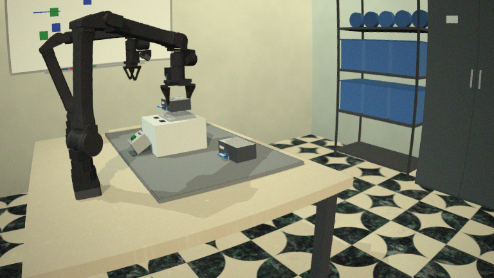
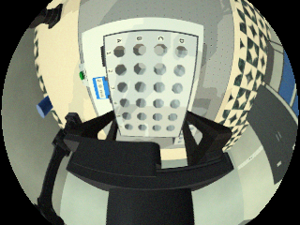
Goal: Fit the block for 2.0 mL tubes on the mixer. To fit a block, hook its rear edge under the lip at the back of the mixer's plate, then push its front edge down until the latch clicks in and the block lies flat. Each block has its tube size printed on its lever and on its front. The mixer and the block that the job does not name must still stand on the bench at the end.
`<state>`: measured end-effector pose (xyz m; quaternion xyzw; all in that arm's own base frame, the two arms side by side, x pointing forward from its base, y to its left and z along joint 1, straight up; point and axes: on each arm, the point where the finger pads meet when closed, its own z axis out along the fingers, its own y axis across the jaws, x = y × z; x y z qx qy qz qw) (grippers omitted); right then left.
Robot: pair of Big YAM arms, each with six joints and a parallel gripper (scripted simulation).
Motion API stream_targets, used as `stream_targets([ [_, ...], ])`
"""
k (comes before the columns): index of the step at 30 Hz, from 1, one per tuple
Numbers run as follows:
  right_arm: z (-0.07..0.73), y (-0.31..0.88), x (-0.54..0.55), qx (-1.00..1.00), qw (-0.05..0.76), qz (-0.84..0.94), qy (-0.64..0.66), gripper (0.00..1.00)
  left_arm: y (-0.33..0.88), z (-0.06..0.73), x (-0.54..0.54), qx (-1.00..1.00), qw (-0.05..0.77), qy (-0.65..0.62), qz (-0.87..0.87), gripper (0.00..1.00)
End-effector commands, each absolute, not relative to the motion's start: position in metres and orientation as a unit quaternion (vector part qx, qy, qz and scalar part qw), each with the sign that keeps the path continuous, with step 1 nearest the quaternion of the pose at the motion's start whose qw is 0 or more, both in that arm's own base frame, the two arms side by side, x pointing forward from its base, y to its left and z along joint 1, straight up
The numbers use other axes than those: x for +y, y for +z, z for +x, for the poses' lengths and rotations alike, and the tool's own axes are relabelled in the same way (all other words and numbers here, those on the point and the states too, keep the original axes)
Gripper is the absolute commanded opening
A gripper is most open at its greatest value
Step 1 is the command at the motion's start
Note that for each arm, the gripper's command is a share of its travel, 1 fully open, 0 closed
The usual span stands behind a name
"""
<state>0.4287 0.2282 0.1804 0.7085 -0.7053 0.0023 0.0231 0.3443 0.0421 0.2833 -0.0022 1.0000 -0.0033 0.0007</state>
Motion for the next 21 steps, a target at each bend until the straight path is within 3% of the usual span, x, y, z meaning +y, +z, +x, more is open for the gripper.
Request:
stream_targets([
  [1, 0.4506, 0.2576, 0.2438, -0.704, -0.06, 0.707, 0.023, 0.0, 0.3006, 0.3566, 0.041, 1.0, 0.022, -0.001, 0.002, 1.0],
  [21, 0.4507, 0.2571, 0.2449, -0.704, -0.06, 0.707, 0.024, 0.0, 0.3071, 0.3603, 0.0414, 1.0, 0.029, 0.0, 0.002, 1.0],
])
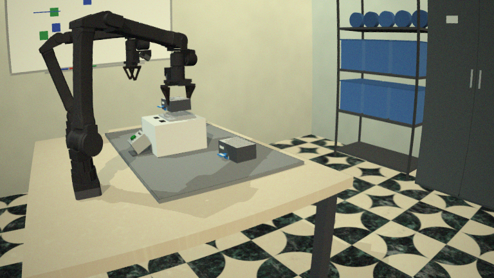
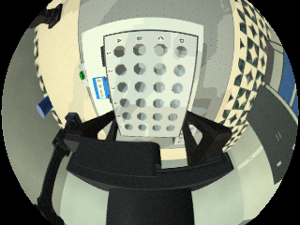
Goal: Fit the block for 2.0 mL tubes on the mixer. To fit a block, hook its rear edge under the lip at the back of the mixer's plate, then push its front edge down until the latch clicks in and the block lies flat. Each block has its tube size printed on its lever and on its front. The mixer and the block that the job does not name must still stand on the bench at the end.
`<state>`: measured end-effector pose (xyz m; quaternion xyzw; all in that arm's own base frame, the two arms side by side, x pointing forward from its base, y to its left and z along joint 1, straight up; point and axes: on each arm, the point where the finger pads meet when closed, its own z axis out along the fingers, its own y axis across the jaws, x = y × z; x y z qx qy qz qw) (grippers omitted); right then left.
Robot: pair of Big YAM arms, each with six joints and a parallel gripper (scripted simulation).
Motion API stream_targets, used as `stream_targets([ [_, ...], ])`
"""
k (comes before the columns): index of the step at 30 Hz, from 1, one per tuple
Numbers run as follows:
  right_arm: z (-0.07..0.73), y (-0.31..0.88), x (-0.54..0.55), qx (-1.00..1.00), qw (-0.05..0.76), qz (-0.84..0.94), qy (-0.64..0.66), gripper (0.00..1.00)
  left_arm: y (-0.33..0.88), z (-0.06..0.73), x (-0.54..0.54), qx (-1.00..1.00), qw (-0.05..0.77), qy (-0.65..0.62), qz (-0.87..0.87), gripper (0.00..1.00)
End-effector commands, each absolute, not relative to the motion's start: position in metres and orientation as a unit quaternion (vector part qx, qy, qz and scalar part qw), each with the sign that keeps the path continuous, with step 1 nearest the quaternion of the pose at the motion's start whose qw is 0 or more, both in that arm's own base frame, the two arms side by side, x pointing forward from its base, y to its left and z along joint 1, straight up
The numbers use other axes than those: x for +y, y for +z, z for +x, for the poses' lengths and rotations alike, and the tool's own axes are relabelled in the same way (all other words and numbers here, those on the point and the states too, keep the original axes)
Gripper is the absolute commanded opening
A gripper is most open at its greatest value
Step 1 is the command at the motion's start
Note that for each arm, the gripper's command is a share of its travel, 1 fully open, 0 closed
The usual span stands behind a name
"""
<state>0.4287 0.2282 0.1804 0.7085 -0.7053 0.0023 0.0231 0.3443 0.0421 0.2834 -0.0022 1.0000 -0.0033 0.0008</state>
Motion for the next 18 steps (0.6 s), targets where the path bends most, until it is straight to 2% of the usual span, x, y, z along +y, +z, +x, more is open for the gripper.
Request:
stream_targets([
  [1, 0.451, 0.257, 0.245, -0.704, -0.06, 0.707, 0.024, 0.0, 0.307, 0.36, 0.041, 1.0, 0.03, 0.0, 0.002, 1.0],
  [18, 0.451, 0.257, 0.246, -0.704, -0.061, 0.707, 0.024, 0.0, 0.298, 0.356, 0.041, 1.0, 0.017, -0.002, 0.003, 1.0],
])
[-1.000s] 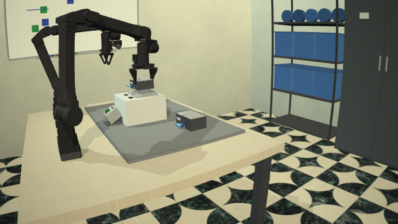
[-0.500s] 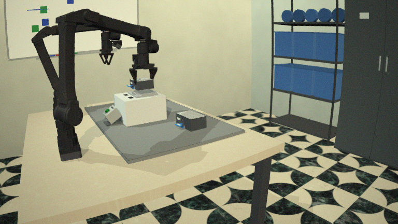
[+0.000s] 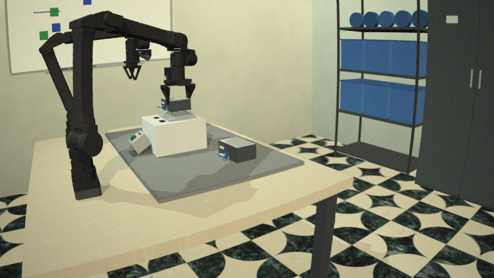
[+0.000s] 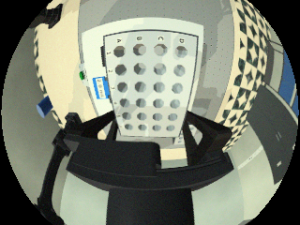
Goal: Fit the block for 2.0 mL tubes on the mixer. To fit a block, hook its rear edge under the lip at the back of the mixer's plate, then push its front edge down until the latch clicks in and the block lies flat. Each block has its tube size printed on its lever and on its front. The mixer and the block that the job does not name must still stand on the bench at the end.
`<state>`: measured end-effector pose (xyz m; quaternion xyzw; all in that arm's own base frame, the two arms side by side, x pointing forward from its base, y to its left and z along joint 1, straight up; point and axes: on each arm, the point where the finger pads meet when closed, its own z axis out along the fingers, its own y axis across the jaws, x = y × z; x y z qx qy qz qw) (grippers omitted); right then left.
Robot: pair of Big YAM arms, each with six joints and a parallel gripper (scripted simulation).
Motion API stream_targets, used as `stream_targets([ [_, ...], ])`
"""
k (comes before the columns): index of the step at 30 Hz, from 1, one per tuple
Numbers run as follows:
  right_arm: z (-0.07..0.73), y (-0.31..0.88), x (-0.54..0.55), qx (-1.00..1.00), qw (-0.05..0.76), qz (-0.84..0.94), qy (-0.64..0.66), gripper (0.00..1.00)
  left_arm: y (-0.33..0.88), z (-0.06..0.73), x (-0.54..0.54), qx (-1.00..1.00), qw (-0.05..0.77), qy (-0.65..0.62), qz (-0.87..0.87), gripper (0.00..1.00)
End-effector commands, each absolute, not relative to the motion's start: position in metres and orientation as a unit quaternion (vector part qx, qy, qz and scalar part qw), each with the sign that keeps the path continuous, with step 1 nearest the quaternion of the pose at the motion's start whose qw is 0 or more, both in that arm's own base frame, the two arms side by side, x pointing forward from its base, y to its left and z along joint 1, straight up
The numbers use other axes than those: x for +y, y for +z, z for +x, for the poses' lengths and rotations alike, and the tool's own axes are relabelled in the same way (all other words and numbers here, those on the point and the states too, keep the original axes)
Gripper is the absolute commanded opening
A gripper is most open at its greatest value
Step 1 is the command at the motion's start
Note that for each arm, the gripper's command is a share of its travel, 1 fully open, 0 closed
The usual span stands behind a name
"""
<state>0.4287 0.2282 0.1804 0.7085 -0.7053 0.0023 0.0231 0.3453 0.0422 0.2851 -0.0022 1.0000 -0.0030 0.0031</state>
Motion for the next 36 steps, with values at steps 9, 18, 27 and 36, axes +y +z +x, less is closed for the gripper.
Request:
stream_targets([
  [9, 0.451, 0.256, 0.246, -0.704, -0.061, 0.707, 0.024, 0.0, 0.287, 0.349, 0.04, 1.0, 0.002, -0.003, 0.003, 1.0],
  [18, 0.451, 0.256, 0.247, -0.704, -0.061, 0.707, 0.024, 0.0, 0.278, 0.344, 0.039, 1.0, -0.01, -0.005, 0.003, 1.0],
  [27, 0.451, 0.256, 0.247, -0.704, -0.061, 0.707, 0.024, 0.0, 0.286, 0.349, 0.04, 1.0, 0.0, -0.004, 0.003, 1.0],
  [36, 0.451, 0.256, 0.248, -0.704, -0.061, 0.707, 0.024, 0.0, 0.298, 0.356, 0.041, 1.0, 0.016, -0.002, 0.003, 1.0],
])
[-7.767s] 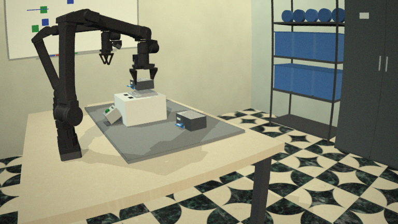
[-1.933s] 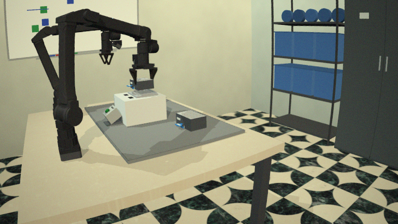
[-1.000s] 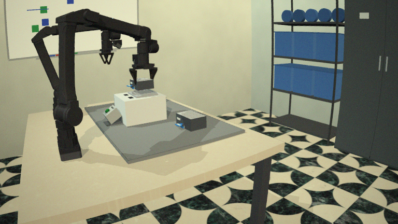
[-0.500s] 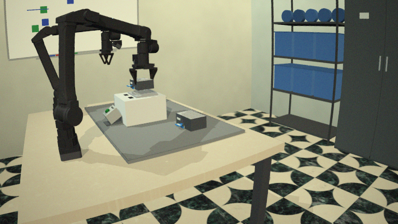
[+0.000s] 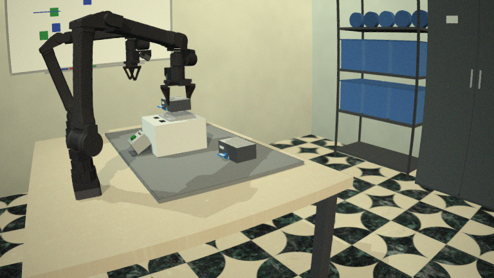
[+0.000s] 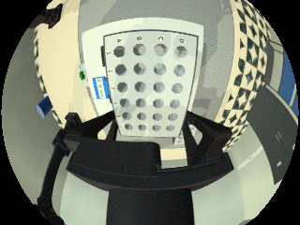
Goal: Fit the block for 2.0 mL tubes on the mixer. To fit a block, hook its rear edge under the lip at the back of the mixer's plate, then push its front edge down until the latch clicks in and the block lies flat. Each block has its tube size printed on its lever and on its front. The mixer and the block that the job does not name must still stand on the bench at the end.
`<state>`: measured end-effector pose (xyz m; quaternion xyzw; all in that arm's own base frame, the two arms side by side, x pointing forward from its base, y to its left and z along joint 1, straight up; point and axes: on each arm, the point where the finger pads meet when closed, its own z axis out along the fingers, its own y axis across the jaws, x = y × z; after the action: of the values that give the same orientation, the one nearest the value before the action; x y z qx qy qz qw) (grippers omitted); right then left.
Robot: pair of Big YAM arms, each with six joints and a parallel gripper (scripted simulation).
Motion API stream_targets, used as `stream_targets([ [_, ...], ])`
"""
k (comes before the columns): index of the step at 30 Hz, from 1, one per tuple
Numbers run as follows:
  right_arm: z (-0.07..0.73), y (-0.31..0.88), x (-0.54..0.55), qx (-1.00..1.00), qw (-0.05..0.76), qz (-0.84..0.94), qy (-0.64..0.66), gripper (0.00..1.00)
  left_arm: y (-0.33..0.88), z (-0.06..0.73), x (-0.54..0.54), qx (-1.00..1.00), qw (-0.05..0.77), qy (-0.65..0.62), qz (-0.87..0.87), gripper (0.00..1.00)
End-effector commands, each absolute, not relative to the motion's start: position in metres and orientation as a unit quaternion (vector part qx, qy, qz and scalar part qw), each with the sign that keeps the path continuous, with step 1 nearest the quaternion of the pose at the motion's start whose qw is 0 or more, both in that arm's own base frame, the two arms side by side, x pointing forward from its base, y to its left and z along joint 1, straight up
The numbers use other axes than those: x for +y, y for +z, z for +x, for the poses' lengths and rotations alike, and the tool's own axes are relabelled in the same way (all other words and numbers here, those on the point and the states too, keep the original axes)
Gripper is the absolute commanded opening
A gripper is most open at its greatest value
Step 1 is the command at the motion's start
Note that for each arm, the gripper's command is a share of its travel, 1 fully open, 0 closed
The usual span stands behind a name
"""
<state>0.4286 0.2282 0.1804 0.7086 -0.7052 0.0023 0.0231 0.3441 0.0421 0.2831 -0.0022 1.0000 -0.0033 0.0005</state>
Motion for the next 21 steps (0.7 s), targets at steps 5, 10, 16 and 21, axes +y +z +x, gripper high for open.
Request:
stream_targets([
  [5, 0.451, 0.256, 0.248, -0.704, -0.061, 0.707, 0.025, 0.0, 0.299, 0.357, 0.041, 1.0, 0.017, -0.002, 0.003, 1.0],
  [10, 0.451, 0.255, 0.248, -0.704, -0.061, 0.707, 0.025, 0.0, 0.301, 0.358, 0.041, 1.0, 0.019, -0.002, 0.004, 1.0],
  [16, 0.451, 0.255, 0.248, -0.704, -0.061, 0.707, 0.025, 0.0, 0.303, 0.359, 0.041, 1.0, 0.022, -0.001, 0.004, 1.0],
  [21, 0.456, 0.245, 0.244, -0.705, -0.034, 0.708, 0.002, 0.0, 0.304, 0.36, 0.041, 1.0, 0.023, -0.001, 0.004, 1.0],
])
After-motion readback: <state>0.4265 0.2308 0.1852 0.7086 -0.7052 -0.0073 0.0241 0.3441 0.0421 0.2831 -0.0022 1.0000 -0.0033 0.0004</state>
